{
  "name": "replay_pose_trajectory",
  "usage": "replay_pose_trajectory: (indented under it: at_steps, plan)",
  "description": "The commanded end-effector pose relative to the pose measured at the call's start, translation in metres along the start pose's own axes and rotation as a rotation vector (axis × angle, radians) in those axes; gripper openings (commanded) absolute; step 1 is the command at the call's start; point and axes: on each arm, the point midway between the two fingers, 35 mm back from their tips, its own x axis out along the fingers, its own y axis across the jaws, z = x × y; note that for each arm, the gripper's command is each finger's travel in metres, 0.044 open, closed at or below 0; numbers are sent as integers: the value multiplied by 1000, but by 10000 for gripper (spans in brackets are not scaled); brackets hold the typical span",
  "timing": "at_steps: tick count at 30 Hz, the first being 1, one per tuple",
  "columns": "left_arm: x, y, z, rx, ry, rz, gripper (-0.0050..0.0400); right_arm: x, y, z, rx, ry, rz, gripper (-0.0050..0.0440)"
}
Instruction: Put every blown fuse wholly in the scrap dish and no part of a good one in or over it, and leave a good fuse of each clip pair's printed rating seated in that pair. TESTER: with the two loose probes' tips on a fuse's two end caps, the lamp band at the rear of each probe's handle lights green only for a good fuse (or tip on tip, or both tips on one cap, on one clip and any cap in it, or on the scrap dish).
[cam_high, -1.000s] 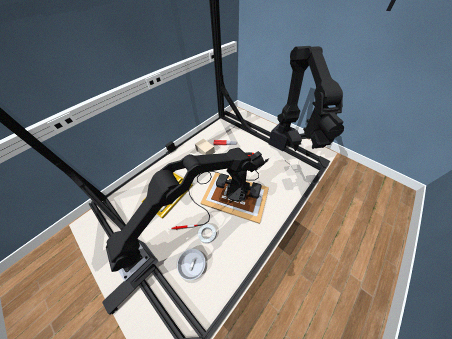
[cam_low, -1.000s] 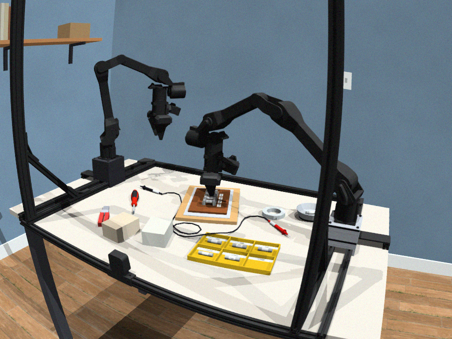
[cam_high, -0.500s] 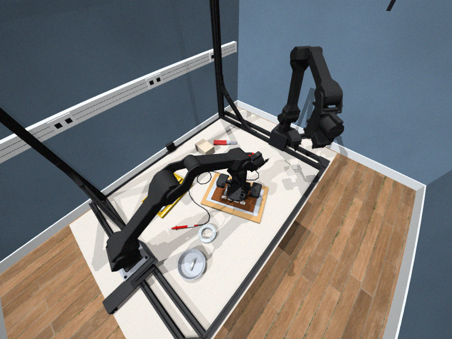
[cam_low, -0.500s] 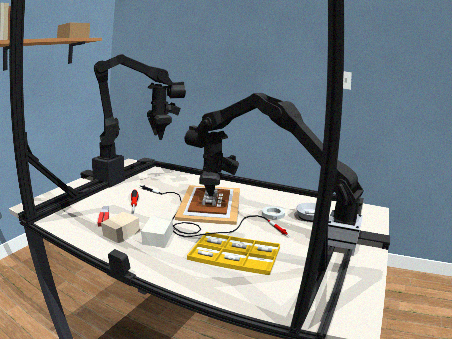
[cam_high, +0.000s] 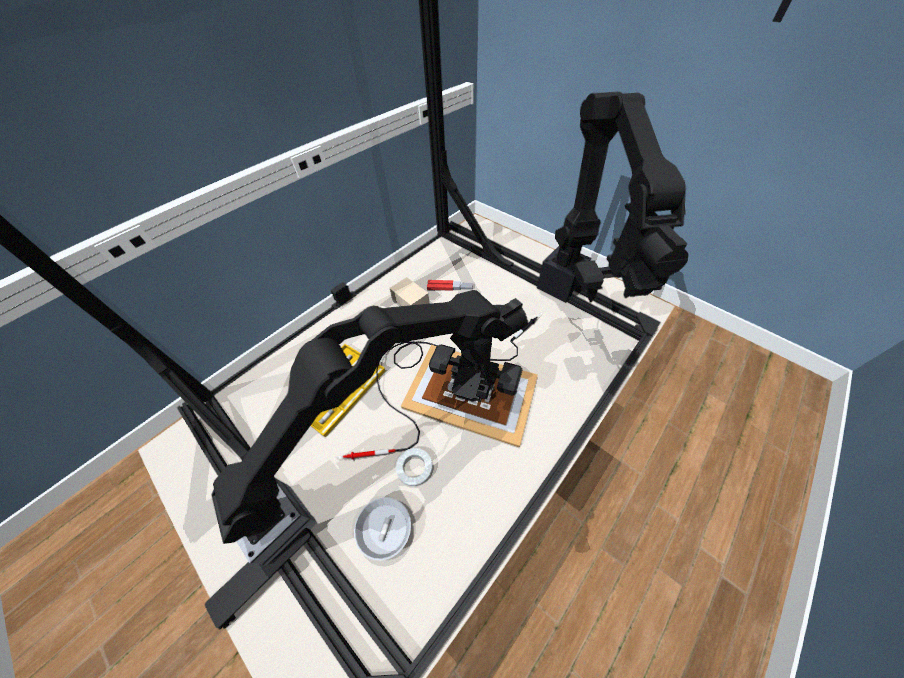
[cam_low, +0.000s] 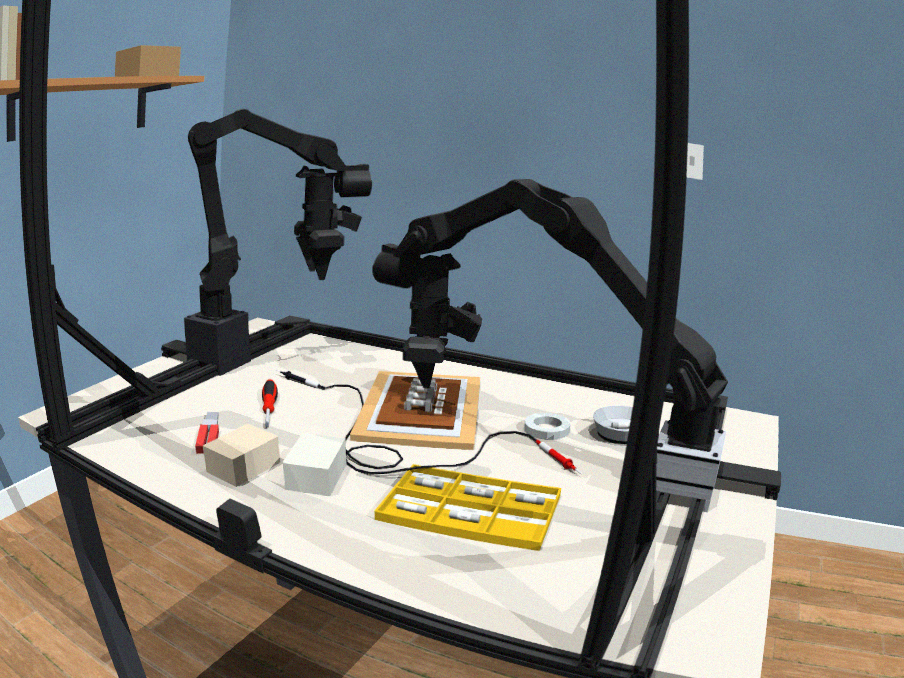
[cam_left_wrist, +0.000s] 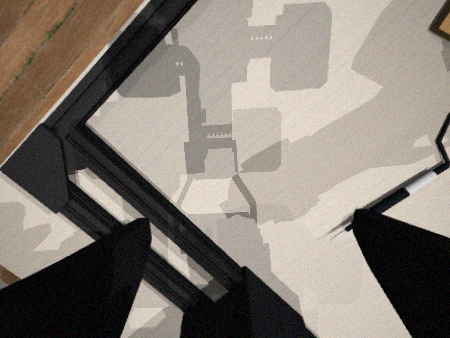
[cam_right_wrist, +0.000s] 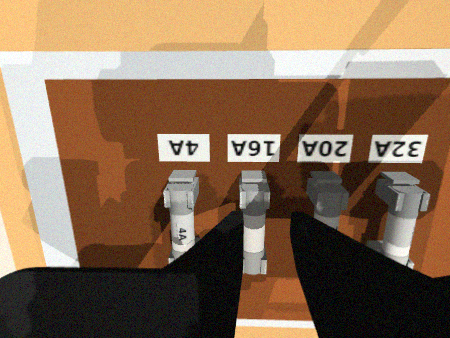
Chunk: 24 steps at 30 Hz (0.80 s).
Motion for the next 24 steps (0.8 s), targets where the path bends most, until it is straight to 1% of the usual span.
replay_pose_trajectory:
  at_steps: [1, 24]
  plan:
    - [-6, 0, 4, 0, -23, 0, 400, -23, 0, 0, 0, 25, 24, 90]
    - [-6, 0, 4, 0, -23, 0, 400, -54, -10, 13, 0, 24, 23, 90]
